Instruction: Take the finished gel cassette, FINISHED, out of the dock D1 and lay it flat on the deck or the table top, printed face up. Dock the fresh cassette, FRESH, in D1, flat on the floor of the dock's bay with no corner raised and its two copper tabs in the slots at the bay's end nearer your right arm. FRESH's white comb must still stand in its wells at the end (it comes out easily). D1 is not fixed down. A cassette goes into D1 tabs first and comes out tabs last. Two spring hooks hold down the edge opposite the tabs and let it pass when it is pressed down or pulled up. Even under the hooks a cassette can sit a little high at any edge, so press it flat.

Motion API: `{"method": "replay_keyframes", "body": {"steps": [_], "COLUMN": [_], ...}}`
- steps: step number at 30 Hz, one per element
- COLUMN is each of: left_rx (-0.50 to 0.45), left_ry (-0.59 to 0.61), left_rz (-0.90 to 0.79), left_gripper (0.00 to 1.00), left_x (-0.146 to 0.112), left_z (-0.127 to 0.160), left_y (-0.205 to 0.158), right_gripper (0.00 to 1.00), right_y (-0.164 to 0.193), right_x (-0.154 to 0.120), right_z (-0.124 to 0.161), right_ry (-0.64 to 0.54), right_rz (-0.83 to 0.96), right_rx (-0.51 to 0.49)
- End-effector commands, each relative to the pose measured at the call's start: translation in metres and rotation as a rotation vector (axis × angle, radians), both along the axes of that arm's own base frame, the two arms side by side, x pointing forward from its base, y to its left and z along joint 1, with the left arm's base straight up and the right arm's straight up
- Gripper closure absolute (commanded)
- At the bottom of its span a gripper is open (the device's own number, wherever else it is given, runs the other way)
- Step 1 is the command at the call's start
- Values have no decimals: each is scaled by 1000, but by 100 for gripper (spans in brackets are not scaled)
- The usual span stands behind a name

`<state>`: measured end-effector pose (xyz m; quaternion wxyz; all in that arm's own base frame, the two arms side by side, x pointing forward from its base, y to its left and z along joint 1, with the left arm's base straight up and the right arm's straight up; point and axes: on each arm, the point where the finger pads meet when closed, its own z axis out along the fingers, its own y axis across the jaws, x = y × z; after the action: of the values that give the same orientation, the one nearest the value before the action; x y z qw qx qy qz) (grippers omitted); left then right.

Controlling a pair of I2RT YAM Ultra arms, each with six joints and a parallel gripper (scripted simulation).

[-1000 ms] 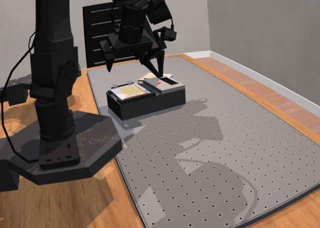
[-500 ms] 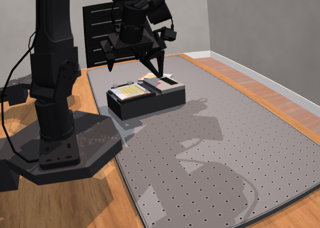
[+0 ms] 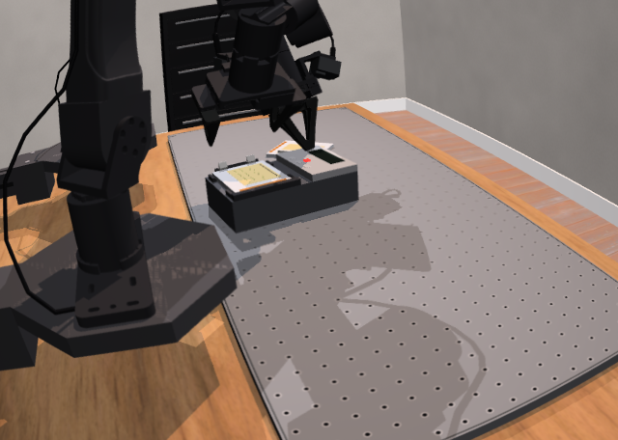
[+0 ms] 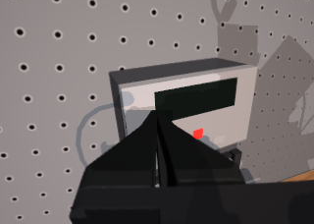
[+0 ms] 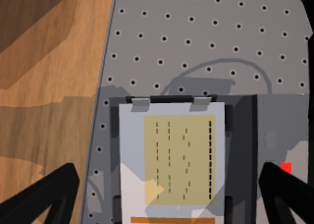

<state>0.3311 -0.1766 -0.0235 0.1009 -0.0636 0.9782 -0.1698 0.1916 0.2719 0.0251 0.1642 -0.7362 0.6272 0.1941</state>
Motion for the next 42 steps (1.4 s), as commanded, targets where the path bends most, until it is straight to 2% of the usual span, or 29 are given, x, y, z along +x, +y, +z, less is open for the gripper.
{"method": "replay_keyframes", "body": {"steps": [1, 42], "left_rx": [147, 147], "left_ry": [174, 174], "left_rz": [18, 18], "left_gripper": [100, 100], "left_x": [-48, -48], "left_z": [-51, -51], "left_y": [33, 33], "right_gripper": [2, 2], "right_y": [1, 3], "right_x": [0, 2], "right_z": [-2, -22], "right_ry": [6, 13], "right_rz": [-2, -8], "right_rx": [17, 31]}}
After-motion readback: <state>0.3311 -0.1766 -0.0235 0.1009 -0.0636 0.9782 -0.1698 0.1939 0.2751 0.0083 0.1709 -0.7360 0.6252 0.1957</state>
